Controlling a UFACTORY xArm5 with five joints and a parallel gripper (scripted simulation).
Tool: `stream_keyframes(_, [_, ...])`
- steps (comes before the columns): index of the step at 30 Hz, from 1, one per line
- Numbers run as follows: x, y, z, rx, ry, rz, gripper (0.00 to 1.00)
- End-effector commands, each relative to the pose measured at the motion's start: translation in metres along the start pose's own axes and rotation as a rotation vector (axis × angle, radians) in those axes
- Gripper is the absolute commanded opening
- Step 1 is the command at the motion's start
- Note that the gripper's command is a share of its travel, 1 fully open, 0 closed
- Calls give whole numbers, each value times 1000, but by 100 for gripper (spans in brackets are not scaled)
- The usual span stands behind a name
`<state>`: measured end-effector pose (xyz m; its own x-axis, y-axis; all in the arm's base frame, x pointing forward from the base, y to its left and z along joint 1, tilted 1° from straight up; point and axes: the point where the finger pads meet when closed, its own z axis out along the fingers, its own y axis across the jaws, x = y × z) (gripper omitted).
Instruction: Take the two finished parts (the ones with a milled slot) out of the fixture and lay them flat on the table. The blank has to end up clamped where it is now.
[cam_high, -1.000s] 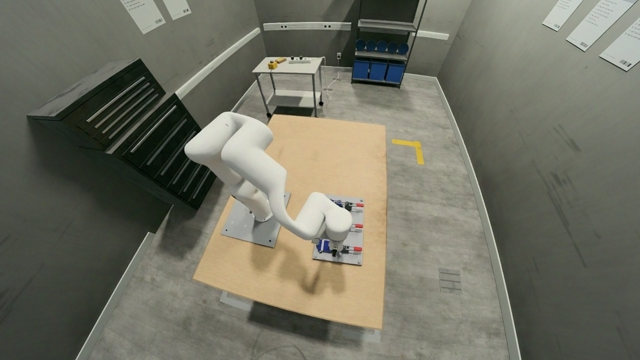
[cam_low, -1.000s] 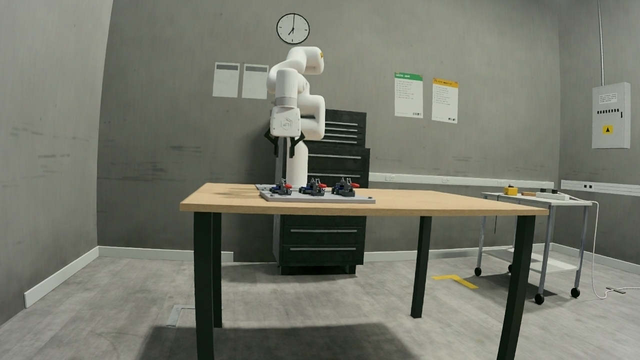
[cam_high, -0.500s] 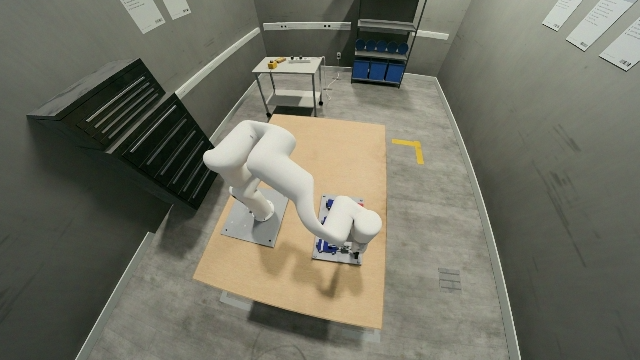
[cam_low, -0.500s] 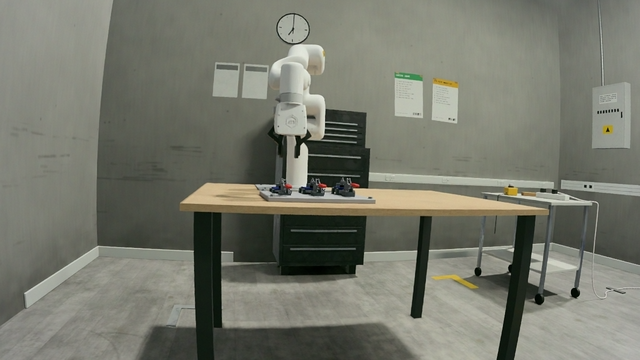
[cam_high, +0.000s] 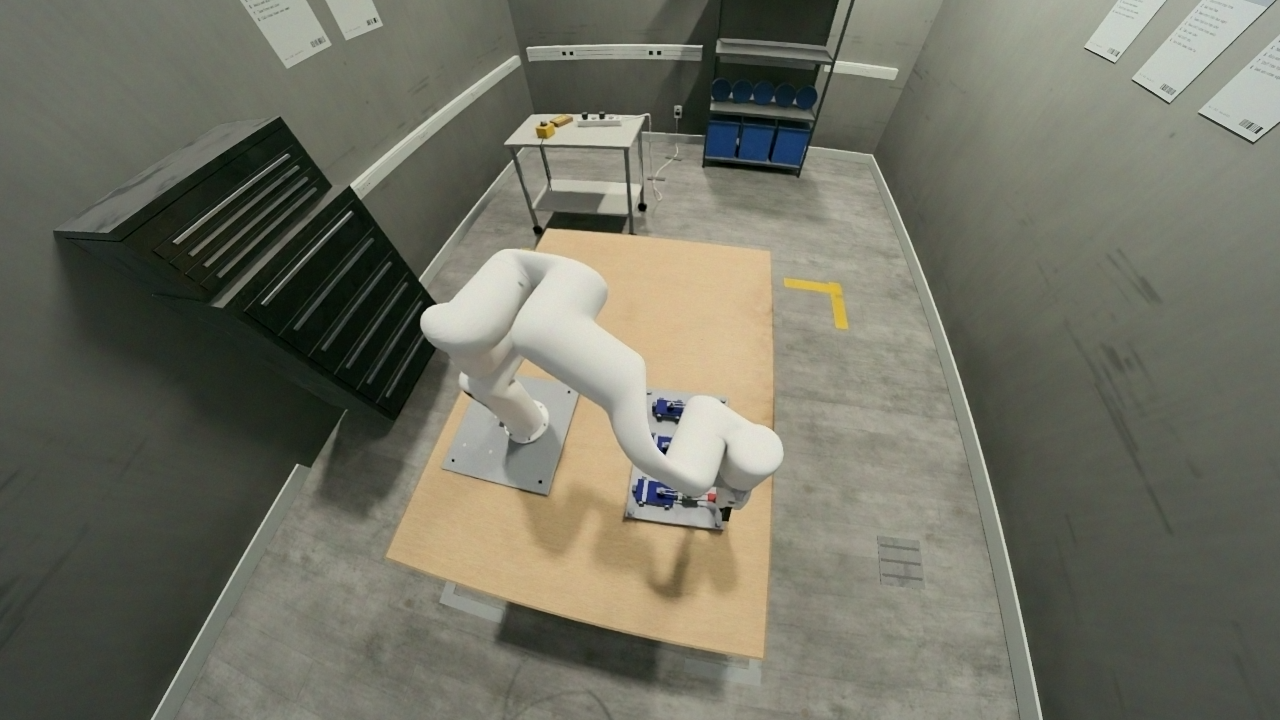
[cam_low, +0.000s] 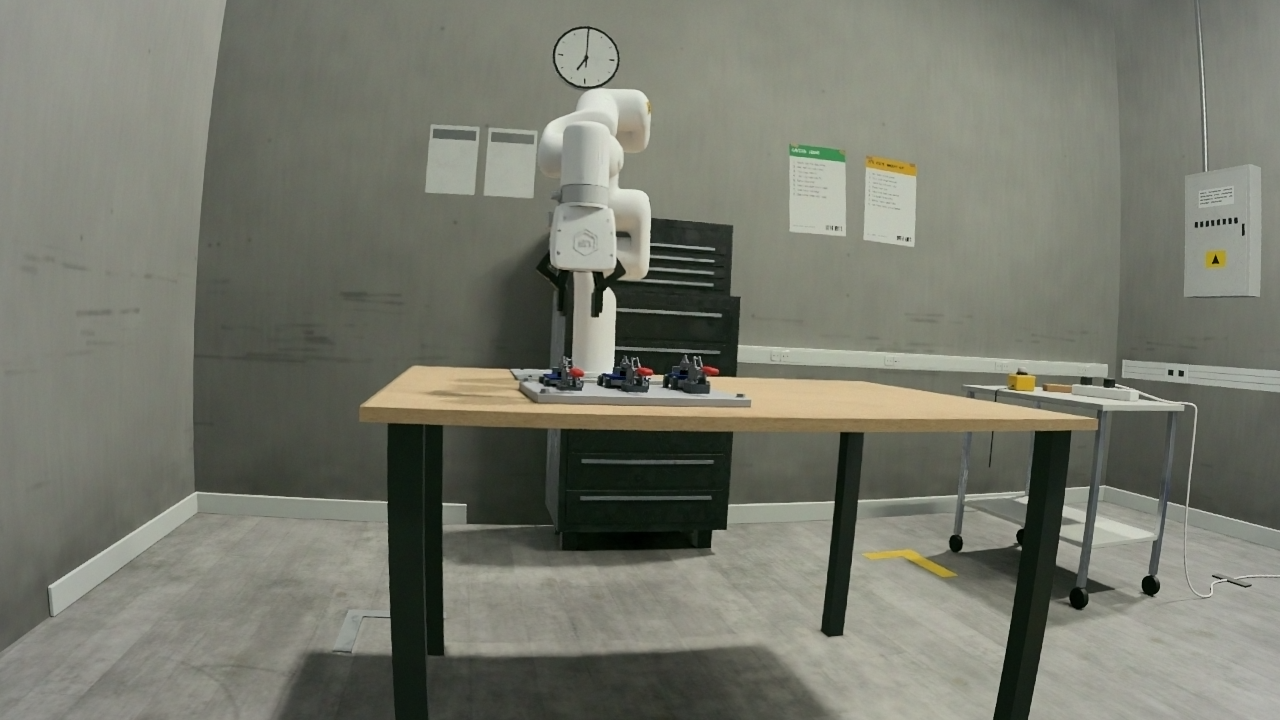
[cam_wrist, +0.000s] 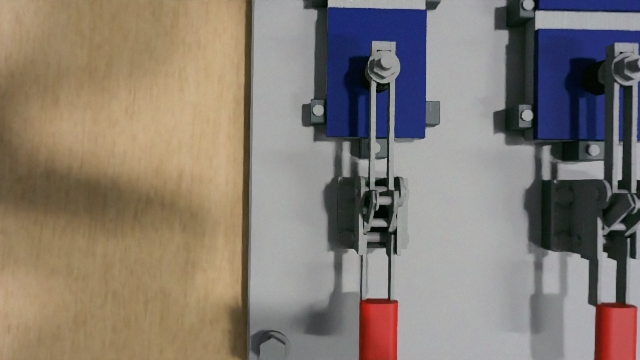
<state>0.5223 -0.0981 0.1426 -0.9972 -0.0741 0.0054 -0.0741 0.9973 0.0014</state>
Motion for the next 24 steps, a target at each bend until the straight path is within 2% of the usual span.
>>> stream_keyframes(1, [-2, 0, 1, 1, -4, 0, 48])
stream_keyframes(7, [-2, -1, 16, 1, -4, 0, 48])
stream_keyframes(16, [-2, -1, 51, 1, -4, 0, 48])
stream_keyframes(18, [-2, -1, 51, 1, -4, 0, 48])
stream_keyframes(24, [-2, -1, 69, 1, -4, 0, 48])
